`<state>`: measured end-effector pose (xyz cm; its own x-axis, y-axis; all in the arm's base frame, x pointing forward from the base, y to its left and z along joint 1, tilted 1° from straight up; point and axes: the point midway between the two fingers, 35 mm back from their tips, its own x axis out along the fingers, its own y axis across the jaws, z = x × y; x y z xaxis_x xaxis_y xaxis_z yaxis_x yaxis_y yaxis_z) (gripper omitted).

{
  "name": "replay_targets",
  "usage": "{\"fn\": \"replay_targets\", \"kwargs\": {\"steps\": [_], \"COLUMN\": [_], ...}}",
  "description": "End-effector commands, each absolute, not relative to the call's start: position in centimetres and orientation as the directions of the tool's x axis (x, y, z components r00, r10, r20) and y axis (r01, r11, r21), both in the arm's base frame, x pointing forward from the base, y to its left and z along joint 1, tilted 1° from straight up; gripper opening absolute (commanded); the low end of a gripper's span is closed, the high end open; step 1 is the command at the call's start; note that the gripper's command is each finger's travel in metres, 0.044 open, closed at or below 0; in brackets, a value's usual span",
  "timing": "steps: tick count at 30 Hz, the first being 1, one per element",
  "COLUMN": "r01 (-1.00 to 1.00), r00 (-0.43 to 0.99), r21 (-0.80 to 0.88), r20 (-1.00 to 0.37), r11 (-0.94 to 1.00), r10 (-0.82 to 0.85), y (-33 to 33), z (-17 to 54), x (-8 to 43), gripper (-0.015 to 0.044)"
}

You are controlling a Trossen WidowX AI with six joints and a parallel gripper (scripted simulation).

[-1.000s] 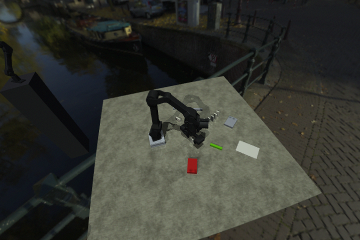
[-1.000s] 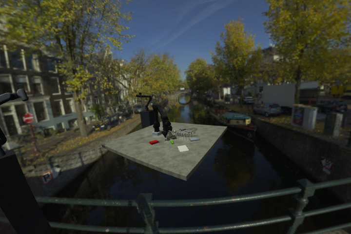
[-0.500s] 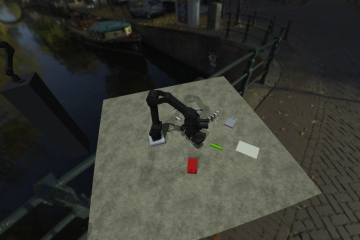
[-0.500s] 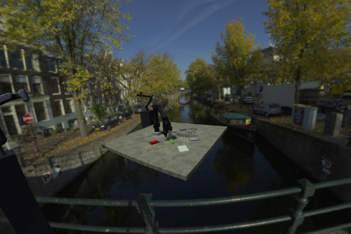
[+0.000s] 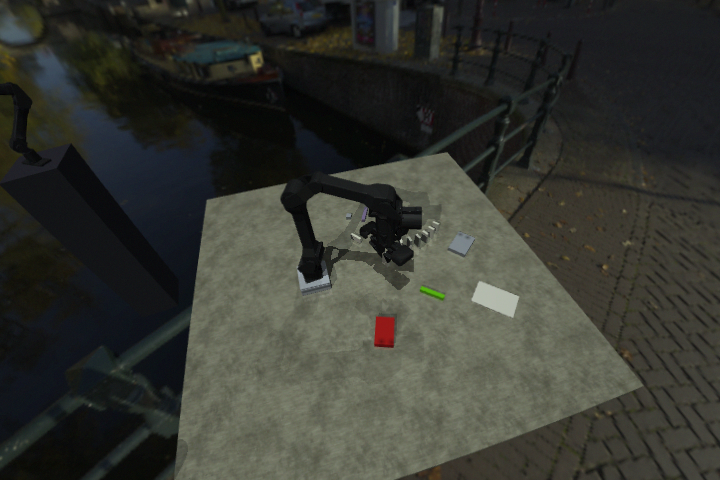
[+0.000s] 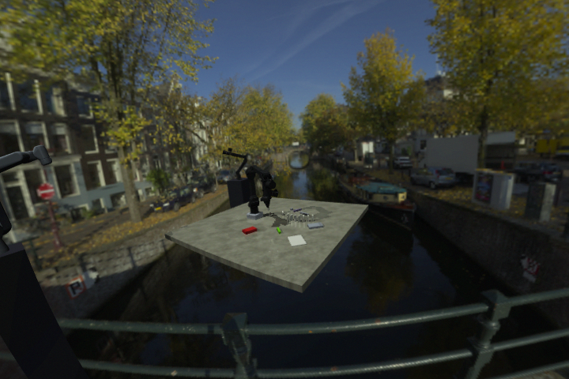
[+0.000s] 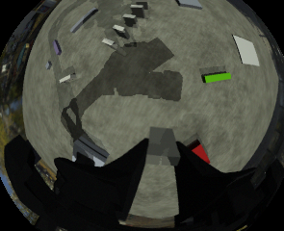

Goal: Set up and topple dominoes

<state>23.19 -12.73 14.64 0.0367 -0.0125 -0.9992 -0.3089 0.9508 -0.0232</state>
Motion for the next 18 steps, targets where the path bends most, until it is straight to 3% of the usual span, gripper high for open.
{"fn": "replay_targets", "kwargs": {"steps": [1, 4, 15, 18], "r01": [-0.311, -0.286, 0.151, 0.178], "r00": [0.03, 0.033, 0.037, 0.036], "r21": [-0.018, -0.016, 0.012, 0.013], "r20": [-1.0, -0.999, -0.999, -0.999], "r11": [0.95, 0.958, 0.988, 0.984], "r10": [-0.009, -0.007, 0.007, 0.006], "y": [-12.5, -11.8, 1.1, 1.9], "z": [16.1, 16.0, 16.3, 16.3], "x": [22.6, 23.2, 28.9, 29.0], "gripper": [0.0107, 0.0107, 0.0107, 0.0107]}}
